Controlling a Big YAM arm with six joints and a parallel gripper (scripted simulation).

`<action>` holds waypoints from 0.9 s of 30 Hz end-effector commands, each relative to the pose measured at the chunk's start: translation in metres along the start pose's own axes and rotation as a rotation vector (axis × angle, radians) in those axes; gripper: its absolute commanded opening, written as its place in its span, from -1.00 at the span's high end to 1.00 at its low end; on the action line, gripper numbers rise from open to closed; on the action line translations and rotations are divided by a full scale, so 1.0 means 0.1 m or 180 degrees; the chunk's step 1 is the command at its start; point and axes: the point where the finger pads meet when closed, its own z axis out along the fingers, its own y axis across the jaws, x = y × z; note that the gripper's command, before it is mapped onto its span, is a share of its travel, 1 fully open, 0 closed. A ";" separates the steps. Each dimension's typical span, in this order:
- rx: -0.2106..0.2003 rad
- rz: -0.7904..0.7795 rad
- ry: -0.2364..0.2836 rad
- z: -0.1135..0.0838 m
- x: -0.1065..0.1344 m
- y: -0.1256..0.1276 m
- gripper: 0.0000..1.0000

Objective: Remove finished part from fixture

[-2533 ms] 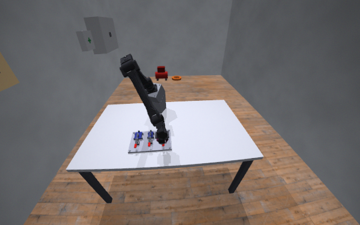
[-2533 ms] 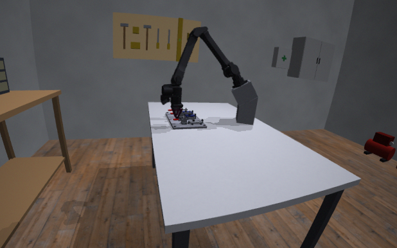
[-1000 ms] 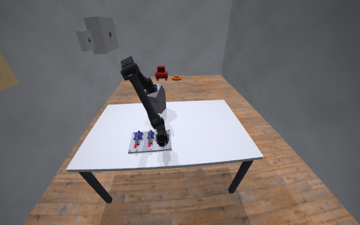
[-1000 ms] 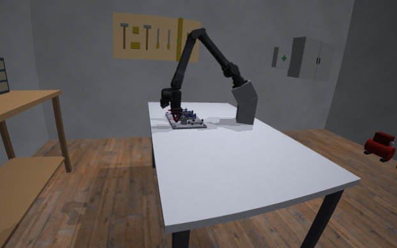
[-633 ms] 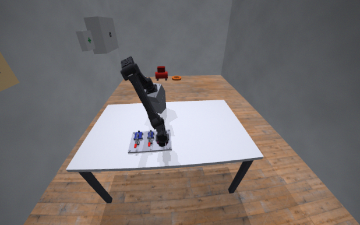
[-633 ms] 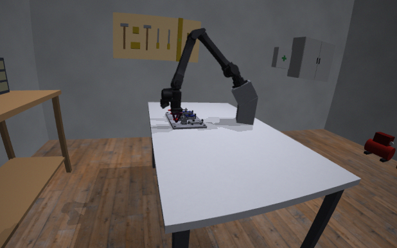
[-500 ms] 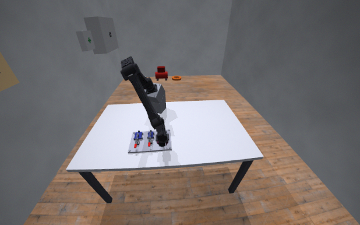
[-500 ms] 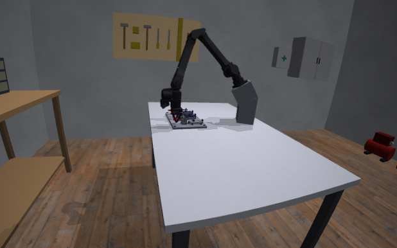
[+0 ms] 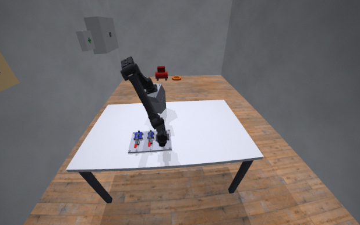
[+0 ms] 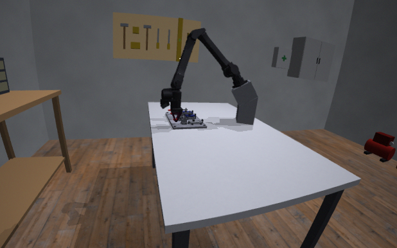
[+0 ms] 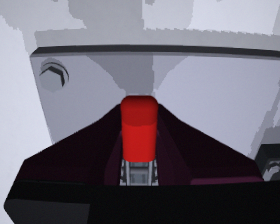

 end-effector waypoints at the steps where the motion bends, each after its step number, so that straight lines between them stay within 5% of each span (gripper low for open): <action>1: 0.0004 -0.0014 0.0021 0.03 0.06 0.04 1.00; 27: 0.0004 -0.0002 0.0030 -0.01 0.07 0.05 1.00</action>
